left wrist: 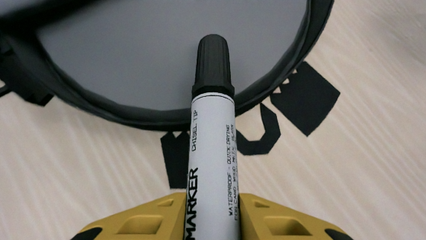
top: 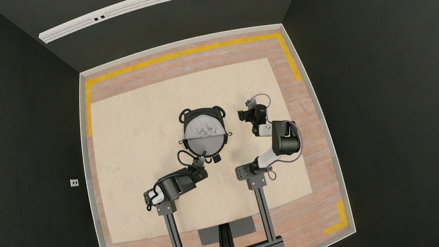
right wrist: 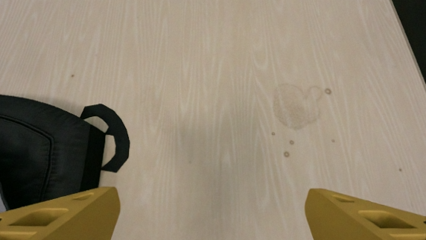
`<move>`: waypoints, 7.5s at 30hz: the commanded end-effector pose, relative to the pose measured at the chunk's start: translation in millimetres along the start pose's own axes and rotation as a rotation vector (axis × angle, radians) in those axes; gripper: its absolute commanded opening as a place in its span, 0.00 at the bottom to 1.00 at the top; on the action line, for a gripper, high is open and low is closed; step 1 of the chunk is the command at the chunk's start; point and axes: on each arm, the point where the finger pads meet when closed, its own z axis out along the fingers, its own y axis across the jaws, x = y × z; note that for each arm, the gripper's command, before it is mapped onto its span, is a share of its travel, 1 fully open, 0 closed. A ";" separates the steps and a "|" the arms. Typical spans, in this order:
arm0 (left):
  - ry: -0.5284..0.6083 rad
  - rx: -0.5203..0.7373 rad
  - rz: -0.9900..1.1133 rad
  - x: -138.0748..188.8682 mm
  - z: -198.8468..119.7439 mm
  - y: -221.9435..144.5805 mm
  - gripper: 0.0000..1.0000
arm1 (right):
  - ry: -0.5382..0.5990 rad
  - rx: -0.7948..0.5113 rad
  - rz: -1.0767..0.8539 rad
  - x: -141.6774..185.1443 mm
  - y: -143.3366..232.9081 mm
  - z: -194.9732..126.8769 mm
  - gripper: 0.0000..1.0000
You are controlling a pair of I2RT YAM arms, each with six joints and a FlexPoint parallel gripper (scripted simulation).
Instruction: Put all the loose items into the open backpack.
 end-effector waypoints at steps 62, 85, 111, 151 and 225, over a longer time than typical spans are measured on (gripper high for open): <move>-0.016 0.023 0.012 -58.8 79.2 -14.6 0.15 | -0.016 0.001 -0.004 -5.6 -0.3 -0.6 0.90; -0.024 0.023 0.010 -59.5 76.8 -10.4 0.37 | -0.016 0.001 -0.004 -5.6 -0.3 -0.6 0.90; -0.023 0.022 0.010 -75.9 52.0 -9.8 0.80 | -0.016 0.001 -0.004 -5.6 -0.3 -0.6 0.90; -0.037 0.027 0.006 -76.2 -12.8 -0.5 0.90 | -0.016 0.001 -0.004 -5.6 -0.3 -0.6 0.90; -0.203 -0.415 -0.480 -53.3 -90.1 393.0 0.90 | -0.016 0.001 -0.004 -5.6 -0.3 -0.6 0.90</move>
